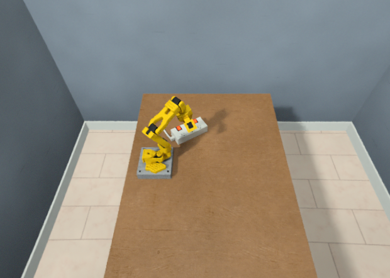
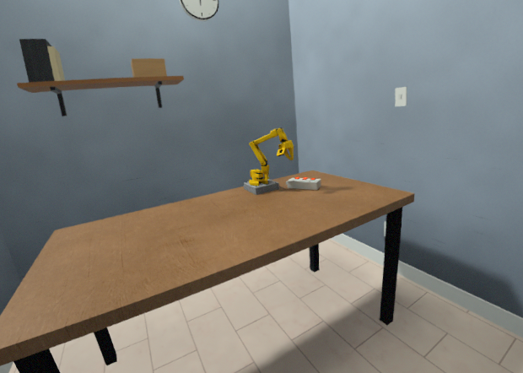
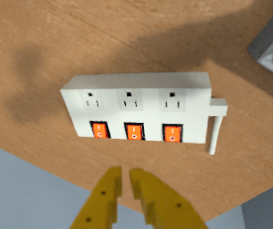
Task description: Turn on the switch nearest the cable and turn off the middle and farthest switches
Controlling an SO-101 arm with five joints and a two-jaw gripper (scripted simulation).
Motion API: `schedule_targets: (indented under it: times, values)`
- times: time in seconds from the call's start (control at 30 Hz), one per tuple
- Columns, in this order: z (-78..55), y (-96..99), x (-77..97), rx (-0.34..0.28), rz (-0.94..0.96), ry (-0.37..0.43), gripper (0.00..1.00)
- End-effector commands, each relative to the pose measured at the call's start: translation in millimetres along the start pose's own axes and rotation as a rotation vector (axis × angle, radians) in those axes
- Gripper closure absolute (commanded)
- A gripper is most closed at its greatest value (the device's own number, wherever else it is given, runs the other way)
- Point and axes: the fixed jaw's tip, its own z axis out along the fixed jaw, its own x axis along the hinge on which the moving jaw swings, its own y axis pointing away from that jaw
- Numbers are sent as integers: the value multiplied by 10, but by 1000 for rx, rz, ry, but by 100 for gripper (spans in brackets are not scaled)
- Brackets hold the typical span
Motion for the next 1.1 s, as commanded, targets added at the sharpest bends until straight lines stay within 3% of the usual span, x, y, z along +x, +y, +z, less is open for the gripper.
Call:
schedule_targets:
  times: [0.0,0.57,0.77,0.83,1.07]
  values:
    - [9,-28,2,8,-15,0,100]
    - [24,51,85,10,-39,7,100]
    - [106,237,318,18,-101,24,100]
    - [106,237,318,18,-101,24,100]
    - [384,447,774,31,-211,55,100]
